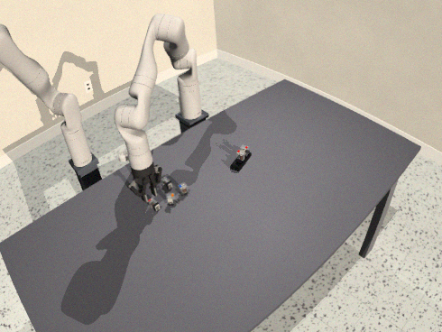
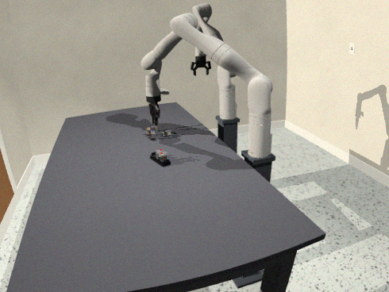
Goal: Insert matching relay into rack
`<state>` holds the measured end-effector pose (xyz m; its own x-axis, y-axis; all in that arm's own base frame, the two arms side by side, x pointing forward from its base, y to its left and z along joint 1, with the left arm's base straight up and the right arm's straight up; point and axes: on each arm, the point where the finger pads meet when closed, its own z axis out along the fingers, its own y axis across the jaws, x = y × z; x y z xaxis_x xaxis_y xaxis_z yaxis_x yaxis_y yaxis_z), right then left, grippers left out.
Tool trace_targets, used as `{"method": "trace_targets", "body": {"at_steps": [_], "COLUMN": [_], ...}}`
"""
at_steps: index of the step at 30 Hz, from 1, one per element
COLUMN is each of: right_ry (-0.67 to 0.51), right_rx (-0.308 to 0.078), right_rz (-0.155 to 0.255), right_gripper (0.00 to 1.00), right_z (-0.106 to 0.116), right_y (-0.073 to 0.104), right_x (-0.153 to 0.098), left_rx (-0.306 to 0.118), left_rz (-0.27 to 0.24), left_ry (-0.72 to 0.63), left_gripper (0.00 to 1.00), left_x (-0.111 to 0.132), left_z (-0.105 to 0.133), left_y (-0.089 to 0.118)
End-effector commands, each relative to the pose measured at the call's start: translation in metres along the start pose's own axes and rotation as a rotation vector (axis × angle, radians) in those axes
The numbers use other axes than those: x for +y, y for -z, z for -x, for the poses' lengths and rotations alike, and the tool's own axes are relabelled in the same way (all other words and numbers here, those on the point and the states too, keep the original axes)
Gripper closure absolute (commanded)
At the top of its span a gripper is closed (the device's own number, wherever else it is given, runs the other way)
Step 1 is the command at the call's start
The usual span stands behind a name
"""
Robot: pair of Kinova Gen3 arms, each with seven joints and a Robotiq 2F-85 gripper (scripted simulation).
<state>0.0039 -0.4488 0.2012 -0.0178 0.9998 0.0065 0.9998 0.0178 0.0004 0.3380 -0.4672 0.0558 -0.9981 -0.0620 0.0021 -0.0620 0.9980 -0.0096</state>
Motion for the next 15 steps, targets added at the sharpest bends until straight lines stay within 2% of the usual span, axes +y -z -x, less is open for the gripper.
{"method": "trace_targets", "body": {"at_steps": [1,8,10,15], "right_ry": [-0.015,-0.015,-0.015,-0.015], "right_rx": [-0.007,-0.007,-0.007,-0.007], "right_rz": [0.000,0.000,0.000,0.000], "right_gripper": [0.002,0.002,0.002,0.002], "right_z": [0.0012,0.0012,0.0012,0.0012], "right_y": [-0.0012,-0.0012,-0.0012,-0.0012], "right_x": [-0.0025,-0.0025,-0.0025,-0.0025], "left_rx": [-0.018,-0.112,-0.112,-0.183], "left_rz": [0.004,0.011,0.011,0.007], "left_ry": [-0.001,0.001,0.001,-0.001], "left_gripper": [0.576,0.576,0.576,0.576], "left_x": [0.0025,0.0033,0.0033,0.0029], "left_z": [0.0029,0.0032,0.0032,0.0030], "left_y": [-0.0003,-0.0020,-0.0020,-0.0008]}}
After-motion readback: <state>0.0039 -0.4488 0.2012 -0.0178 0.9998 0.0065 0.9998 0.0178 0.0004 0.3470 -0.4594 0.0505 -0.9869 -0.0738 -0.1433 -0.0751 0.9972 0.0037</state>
